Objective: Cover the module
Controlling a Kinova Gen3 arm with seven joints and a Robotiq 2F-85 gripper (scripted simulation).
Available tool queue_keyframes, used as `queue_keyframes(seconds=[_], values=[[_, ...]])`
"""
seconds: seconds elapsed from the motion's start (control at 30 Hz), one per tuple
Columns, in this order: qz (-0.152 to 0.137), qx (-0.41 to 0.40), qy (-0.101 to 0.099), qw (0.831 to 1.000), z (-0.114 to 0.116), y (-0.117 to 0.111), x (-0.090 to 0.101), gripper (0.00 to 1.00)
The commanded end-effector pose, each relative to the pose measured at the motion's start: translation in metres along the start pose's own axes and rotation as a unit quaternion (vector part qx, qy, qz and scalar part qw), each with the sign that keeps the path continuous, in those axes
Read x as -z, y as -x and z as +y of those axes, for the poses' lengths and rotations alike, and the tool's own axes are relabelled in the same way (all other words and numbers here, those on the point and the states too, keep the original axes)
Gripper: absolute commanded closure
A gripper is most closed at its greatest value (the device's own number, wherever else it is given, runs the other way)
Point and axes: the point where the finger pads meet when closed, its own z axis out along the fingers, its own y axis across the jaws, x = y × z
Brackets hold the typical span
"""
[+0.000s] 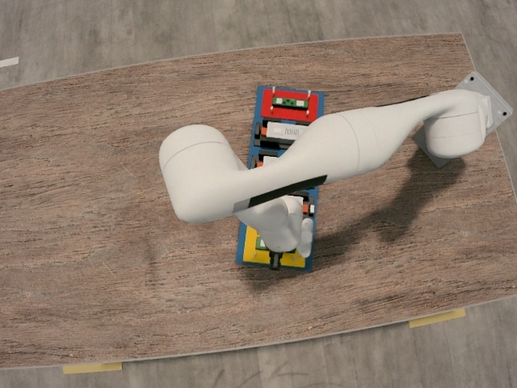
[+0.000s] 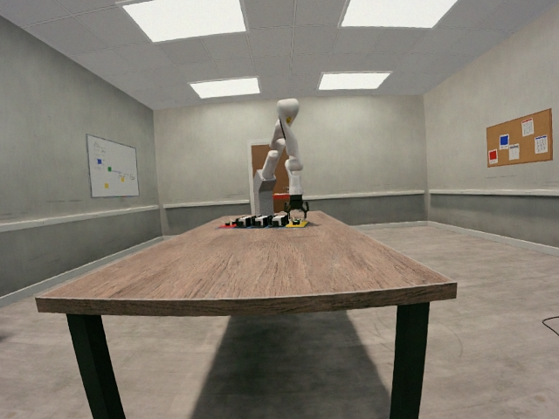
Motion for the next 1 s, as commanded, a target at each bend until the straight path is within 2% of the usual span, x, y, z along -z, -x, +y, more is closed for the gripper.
queue_keyframes(seconds=[0.0,0.77,0.8,0.97], values=[[0.0,0.0,0.0,1.0,0.0002,0.0004,-0.001,0.0],[0.0,0.0,0.0,1.0,0.0002,0.0004,-0.011,0.0],[0.0,0.0,0.0,1.0,0.0002,0.0004,-0.011,0.45],[0.0,0.0,0.0,1.0,0.0002,0.0004,-0.011,0.45]])
